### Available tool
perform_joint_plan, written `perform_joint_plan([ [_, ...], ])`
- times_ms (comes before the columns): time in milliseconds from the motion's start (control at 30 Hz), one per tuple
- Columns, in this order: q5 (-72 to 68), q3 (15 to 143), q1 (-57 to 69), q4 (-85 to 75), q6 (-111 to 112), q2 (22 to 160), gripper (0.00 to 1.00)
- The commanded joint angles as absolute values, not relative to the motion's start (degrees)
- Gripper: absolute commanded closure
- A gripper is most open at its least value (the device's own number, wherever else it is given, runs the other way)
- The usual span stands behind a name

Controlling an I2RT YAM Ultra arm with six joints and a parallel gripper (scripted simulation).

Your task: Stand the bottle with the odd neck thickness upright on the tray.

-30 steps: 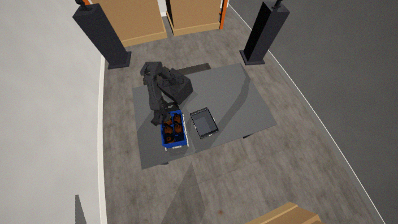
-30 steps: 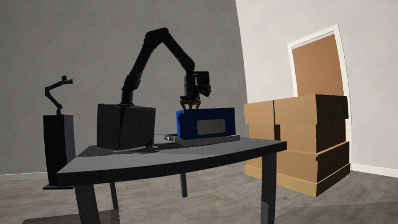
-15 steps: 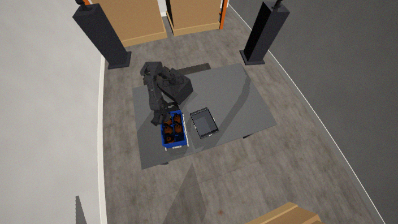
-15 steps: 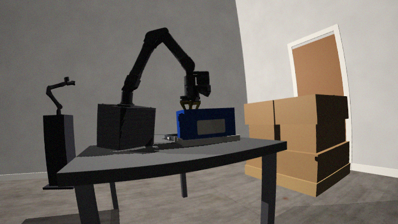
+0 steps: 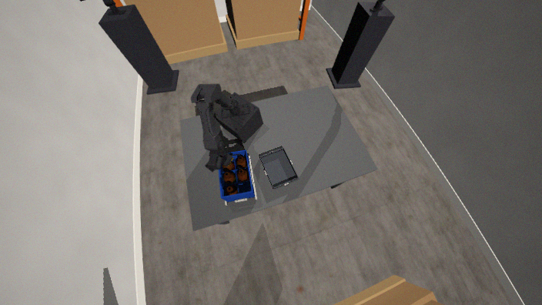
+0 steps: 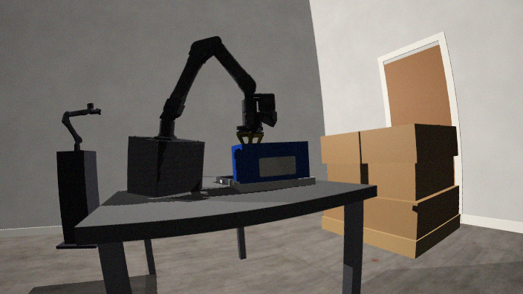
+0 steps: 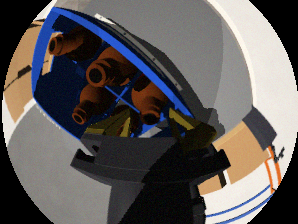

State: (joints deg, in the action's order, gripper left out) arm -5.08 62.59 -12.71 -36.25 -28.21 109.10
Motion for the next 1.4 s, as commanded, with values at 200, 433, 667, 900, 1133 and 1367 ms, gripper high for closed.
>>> perform_joint_plan([
  [200, -5.65, 61.39, -13.25, -34.43, -27.78, 108.89, 0.39],
  [433, -5.65, 61.39, -13.25, -34.43, -27.78, 108.89, 0.39],
  [667, -5.65, 61.39, -13.25, -34.43, -27.78, 108.89, 0.39],
  [900, -5.53, 61.38, -13.16, -34.40, -27.91, 108.89, 1.00],
  [1133, -5.53, 61.38, -13.16, -34.40, -27.91, 108.88, 1.00],
  [1367, -5.53, 61.38, -13.16, -34.40, -27.91, 108.88, 1.00],
])
